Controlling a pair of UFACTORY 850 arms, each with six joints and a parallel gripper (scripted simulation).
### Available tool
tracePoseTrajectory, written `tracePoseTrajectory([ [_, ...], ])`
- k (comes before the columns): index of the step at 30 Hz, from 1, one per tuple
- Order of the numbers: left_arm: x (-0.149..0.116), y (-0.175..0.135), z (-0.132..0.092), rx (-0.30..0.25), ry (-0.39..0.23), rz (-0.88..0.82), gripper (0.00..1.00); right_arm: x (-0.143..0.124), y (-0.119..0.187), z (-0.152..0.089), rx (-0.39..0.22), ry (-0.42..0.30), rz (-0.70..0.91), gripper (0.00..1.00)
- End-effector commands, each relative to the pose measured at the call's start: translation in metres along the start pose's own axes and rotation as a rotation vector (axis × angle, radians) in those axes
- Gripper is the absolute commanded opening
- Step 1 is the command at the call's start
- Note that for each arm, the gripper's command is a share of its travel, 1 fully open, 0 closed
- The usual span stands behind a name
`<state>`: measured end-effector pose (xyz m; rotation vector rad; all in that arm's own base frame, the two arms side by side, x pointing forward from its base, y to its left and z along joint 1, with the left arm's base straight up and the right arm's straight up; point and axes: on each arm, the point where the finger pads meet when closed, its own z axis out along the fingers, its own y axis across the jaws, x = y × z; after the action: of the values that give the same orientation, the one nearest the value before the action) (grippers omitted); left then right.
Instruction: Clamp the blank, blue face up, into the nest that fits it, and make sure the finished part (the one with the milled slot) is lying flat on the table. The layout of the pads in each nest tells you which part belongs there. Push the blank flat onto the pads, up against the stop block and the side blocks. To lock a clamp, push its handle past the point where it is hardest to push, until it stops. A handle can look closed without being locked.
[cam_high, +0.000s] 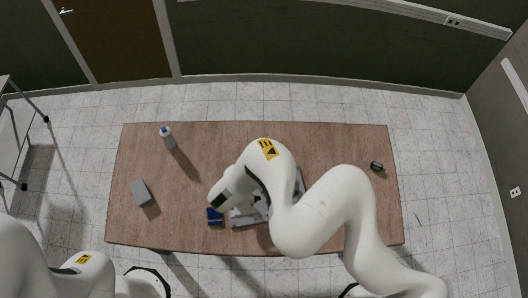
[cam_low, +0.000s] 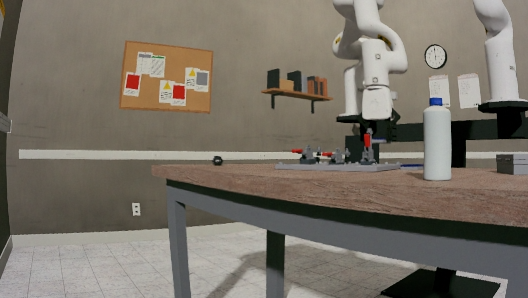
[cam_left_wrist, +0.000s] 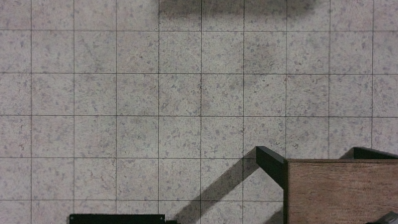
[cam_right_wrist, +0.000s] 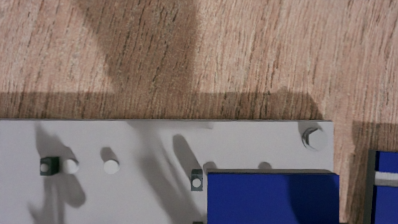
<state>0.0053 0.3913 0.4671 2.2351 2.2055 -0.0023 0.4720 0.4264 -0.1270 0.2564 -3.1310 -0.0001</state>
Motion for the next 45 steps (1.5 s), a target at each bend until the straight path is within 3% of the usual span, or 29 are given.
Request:
tracePoseTrajectory([
  [1,0.0004,0.0,-0.0009,0.0,0.002,0.0,1.0,-0.001,0.0018,-0.0009,-0.001,-0.002,0.0,0.0],
  [45,0.0004,0.0,-0.0009,0.0,0.002,0.0,1.0,-0.0015,0.0023,0.0065,-0.001,-0.002,0.0,0.0],
])
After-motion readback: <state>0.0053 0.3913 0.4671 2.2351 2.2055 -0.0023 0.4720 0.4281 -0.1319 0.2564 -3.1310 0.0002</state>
